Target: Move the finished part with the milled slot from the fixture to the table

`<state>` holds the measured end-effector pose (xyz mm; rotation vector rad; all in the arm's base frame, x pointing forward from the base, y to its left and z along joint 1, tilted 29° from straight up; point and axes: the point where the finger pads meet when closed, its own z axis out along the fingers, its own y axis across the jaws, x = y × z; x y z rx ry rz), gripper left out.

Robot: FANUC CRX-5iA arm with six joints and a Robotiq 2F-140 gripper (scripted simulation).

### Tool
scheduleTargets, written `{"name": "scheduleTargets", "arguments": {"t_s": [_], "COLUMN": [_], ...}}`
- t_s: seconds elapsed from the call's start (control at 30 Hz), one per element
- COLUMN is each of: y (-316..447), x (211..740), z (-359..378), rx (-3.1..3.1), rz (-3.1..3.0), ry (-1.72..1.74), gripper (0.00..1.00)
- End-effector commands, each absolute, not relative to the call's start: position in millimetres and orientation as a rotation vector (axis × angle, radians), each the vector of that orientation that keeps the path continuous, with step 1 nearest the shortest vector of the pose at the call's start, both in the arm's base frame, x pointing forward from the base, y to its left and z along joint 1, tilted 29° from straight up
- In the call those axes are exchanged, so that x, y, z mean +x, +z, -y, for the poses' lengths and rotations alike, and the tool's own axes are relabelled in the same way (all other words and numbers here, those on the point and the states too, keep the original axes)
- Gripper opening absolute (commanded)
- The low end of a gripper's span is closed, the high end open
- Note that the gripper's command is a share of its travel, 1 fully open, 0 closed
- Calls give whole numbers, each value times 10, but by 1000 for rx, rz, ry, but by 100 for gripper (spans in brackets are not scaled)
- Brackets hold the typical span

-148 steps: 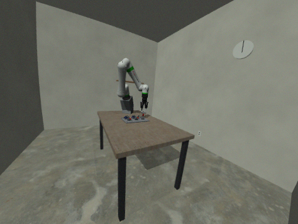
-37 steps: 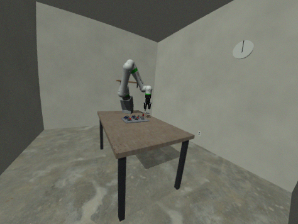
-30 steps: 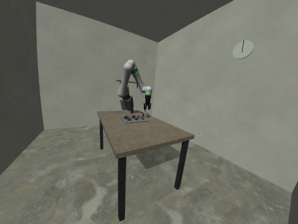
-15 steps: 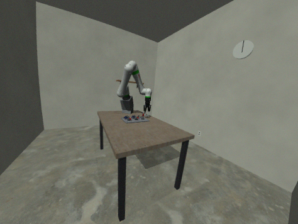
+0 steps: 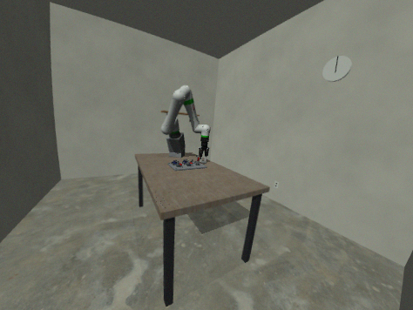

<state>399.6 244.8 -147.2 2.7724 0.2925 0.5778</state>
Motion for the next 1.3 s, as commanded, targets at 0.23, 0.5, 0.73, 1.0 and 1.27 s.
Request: {"name": "scheduleTargets", "arguments": {"t_s": [0.23,0.5,0.73,1.0,1.27], "y": [-1525,-1528,-1528,-1528,-1528], "x": [4022,4024,4024,4024,4024], "z": [-2436,-2435,-2435,-2435,-2435], "rx": [2773,2773,2773,2773,2773], "rz": [-293,-293,-293,-293,-293], "ry": [579,579,579,579,579], "gripper": [0,0,0,0,0]}}
